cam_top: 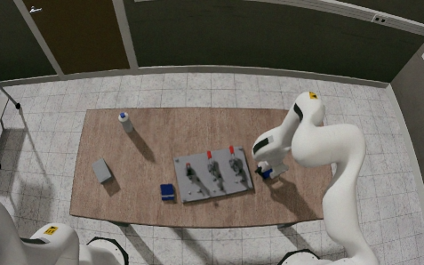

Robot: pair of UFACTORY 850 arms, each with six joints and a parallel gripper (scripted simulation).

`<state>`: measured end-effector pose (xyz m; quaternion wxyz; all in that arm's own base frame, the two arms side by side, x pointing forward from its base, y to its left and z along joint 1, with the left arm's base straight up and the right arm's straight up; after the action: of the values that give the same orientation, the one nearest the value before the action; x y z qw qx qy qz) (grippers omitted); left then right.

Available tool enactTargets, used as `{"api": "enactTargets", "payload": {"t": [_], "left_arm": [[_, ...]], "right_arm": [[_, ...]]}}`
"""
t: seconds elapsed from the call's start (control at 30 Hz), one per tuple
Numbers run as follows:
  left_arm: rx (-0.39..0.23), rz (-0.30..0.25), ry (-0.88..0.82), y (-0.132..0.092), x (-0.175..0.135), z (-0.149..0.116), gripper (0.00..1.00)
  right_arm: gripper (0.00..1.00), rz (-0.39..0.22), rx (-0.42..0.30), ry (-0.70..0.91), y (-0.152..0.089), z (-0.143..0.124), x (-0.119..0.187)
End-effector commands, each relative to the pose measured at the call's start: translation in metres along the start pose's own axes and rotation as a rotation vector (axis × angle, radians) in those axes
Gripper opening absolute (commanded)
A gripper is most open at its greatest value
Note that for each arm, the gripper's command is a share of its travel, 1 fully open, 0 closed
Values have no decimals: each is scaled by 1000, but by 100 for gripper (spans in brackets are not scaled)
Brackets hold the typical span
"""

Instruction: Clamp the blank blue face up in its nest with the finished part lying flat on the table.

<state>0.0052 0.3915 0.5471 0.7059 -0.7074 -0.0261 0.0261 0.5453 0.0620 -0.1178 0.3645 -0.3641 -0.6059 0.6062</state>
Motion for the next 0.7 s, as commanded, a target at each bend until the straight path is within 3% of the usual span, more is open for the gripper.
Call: {"api": "enactTargets", "payload": {"t": [0.0, 0.67], "left_arm": [[2, 0, 0, -1, 0, 0, 100], [2, 0, 0, -1, 0, 0, 100]], "right_arm": [[0, 1, -2, 0, -7, -1, 0], [0, 1, -2, 0, -54, -1, 0]]}}
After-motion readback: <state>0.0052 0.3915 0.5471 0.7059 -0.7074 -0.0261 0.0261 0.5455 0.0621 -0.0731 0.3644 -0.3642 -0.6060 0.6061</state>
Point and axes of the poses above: on each arm, the point where the finger pads meet when closed, its own y axis out along the fingers, its own x axis across the jaws, z = x × y, the point moved 8 cm from there along -y, back along the fingers, and after that the axes turned 5 degrees about -y, right-handed, at the moved point
